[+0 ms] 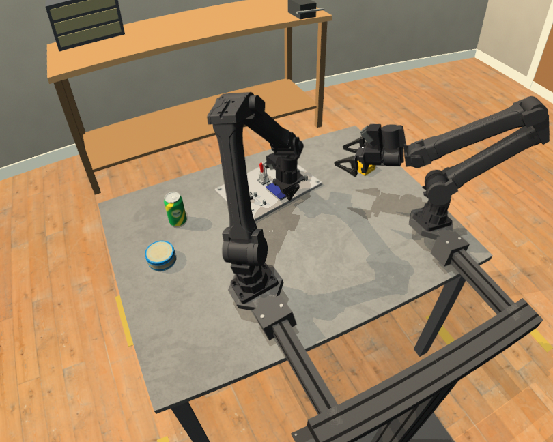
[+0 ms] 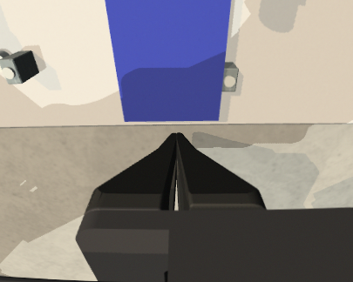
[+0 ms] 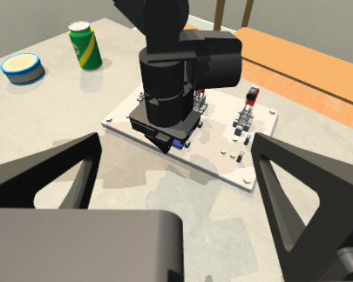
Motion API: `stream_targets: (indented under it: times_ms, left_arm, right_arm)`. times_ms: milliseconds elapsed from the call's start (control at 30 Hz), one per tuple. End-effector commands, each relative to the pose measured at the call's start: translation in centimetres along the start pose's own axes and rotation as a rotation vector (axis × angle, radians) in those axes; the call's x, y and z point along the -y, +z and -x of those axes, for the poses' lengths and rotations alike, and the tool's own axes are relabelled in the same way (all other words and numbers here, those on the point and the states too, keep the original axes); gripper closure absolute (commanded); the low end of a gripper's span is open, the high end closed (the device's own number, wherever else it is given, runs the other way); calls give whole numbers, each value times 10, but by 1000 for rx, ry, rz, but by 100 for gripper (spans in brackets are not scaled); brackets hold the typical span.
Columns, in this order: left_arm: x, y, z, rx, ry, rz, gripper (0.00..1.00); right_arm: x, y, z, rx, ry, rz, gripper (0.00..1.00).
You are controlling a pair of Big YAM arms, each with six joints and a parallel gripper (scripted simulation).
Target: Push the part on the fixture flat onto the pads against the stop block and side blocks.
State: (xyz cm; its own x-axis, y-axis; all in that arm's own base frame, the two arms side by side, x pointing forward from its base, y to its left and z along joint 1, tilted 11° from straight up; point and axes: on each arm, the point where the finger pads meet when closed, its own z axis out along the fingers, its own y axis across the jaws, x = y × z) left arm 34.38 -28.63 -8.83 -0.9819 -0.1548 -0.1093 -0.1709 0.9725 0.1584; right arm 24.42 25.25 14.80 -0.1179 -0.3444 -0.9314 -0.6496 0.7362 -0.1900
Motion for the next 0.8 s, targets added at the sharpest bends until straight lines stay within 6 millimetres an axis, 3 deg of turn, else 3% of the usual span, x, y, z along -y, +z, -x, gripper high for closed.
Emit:
stream_targets:
  times_ms: [0,133,267,767]
  left_arm:
    - [-5,10,6,-4,-24,8,100]
    - [1,-4,20,15,-19,-16,100]
    - [-3,5,20,-4,-13,7,100]
    - [-2,5,37,-2,-14,6,100]
  right_arm:
    - [1,2,0,-11,6,-1,0]
    - [1,2,0,-11,6,-1,0]
    - [1,2,0,-11,6,-1,0]
    - [1,2,0,-11,6,-1,0]
